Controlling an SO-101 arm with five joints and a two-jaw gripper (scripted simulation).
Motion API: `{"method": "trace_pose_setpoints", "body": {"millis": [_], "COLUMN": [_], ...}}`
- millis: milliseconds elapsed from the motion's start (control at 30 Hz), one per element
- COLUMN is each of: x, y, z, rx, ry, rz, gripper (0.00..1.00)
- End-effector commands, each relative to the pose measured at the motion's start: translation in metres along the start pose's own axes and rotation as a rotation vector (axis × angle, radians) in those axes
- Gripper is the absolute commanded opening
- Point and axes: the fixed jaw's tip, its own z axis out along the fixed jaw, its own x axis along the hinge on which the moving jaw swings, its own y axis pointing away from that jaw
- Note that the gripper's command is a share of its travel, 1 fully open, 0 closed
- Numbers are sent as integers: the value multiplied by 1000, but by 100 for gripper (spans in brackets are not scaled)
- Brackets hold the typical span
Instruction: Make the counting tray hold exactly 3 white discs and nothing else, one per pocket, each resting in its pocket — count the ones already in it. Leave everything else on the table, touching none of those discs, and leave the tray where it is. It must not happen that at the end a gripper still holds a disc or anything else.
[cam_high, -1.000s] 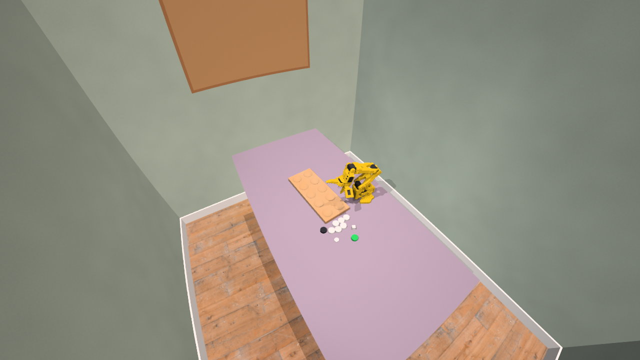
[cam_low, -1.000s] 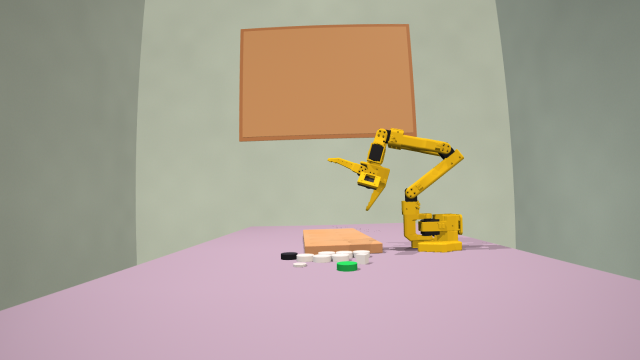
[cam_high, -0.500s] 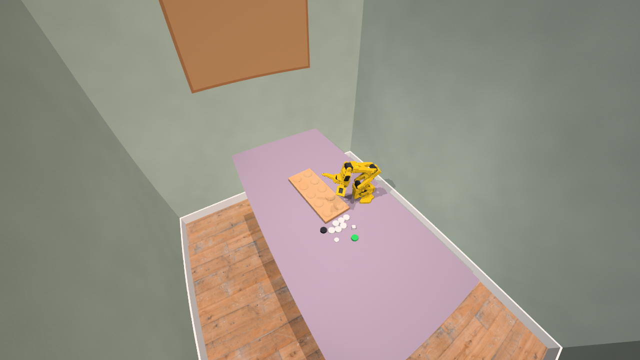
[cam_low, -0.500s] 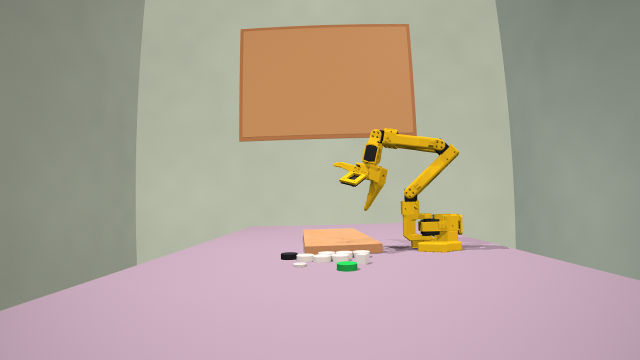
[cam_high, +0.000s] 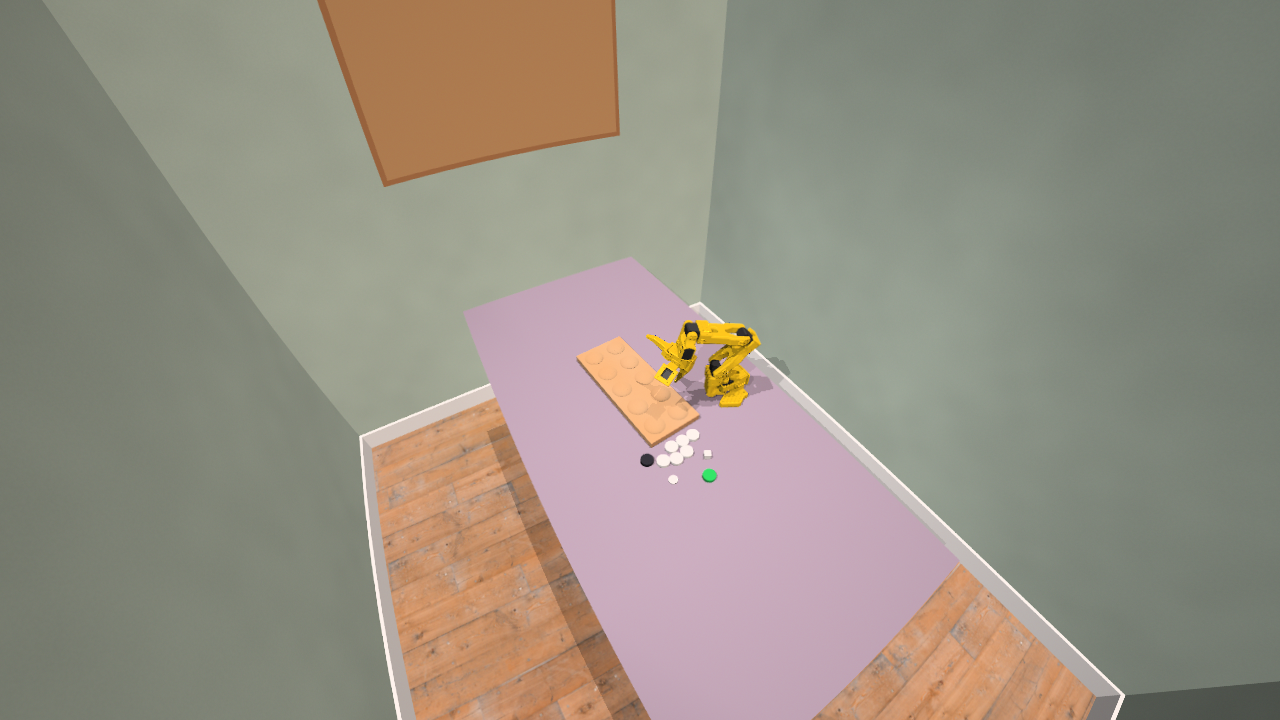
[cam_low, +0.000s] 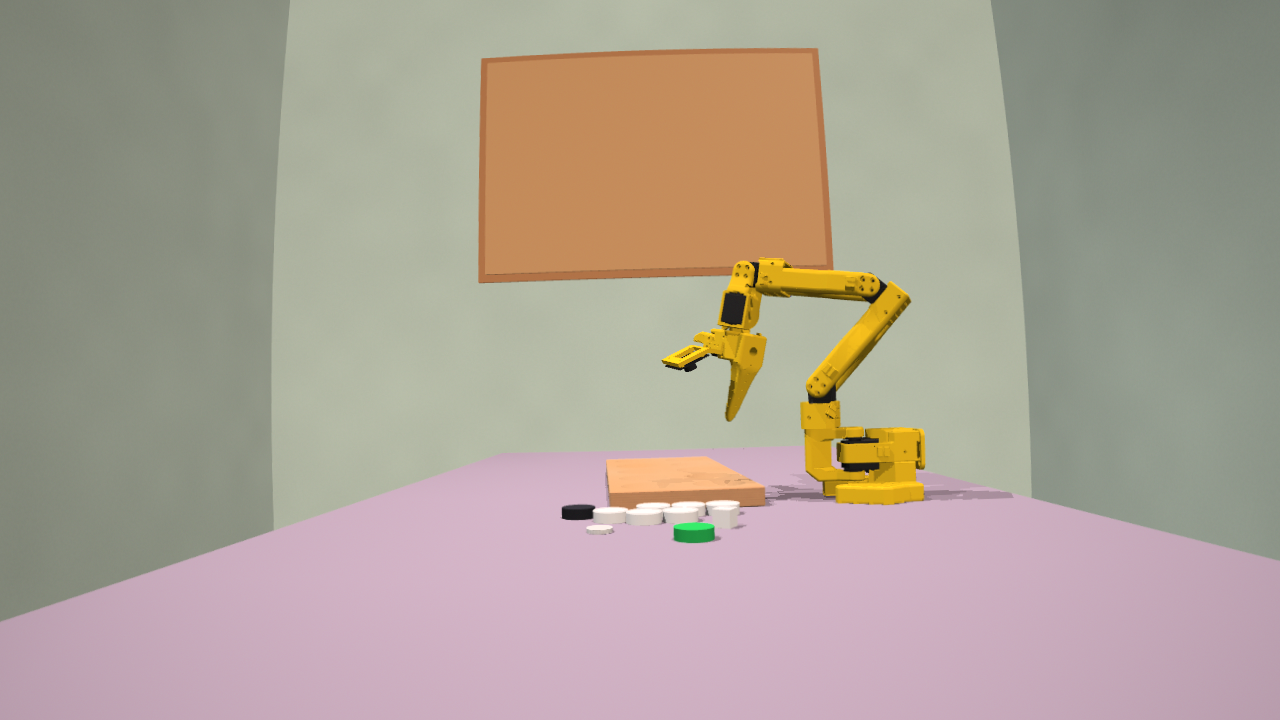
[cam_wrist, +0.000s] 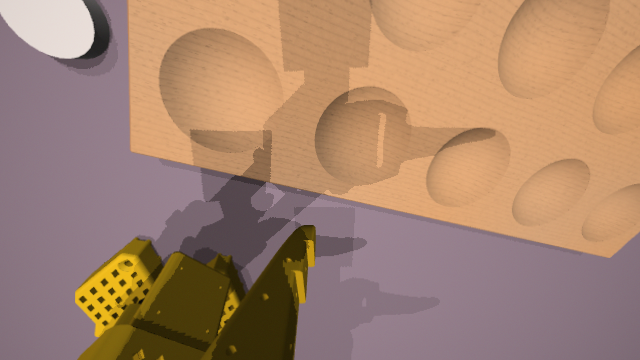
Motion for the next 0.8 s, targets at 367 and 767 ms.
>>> {"method": "trace_pose_setpoints", "body": {"millis": [367, 767], "x": [11, 12], "y": [-20, -21], "z": [-5, -5], "rx": [22, 48], "ry": [-1, -17], "rz": [621, 977], "gripper": [100, 100]}}
